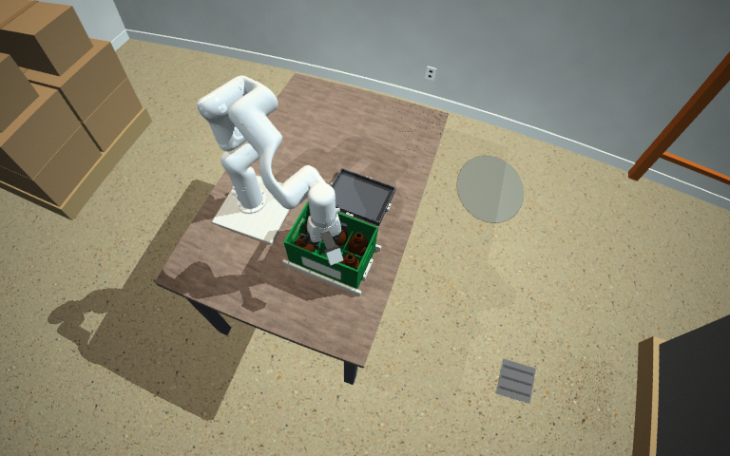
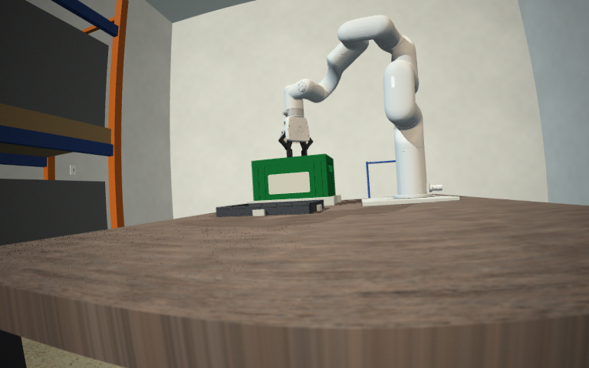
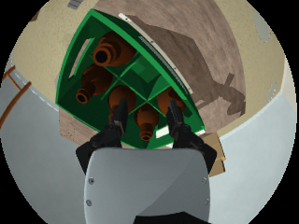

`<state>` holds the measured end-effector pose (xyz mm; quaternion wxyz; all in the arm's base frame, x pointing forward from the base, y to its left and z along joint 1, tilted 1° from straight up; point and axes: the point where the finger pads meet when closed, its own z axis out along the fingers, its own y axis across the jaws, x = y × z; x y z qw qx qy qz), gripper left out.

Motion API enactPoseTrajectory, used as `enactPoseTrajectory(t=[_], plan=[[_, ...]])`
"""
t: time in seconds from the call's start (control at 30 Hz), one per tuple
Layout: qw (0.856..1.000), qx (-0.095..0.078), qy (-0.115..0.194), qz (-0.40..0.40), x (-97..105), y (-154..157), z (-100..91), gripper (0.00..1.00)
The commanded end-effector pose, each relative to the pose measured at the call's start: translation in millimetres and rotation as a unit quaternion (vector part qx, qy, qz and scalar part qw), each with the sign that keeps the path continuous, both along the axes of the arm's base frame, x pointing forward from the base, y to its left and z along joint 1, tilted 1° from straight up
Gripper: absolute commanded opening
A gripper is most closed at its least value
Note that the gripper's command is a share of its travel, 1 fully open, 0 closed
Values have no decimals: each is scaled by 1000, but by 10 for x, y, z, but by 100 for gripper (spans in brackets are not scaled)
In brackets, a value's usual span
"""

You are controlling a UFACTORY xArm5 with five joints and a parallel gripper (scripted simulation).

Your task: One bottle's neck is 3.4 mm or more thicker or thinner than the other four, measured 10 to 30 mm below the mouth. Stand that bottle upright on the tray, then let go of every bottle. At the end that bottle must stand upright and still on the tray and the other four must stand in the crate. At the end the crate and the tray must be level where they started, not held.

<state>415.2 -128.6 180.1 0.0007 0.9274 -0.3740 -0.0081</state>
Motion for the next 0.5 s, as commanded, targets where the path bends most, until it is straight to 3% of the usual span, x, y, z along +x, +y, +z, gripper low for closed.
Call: enactPoseTrajectory(t=[0.0, 0.47], plan=[[1000, -1, -2, 0, 10, -3, 6, 65], [1000, -1, -2, 0, 8, -2, -130, 65]])
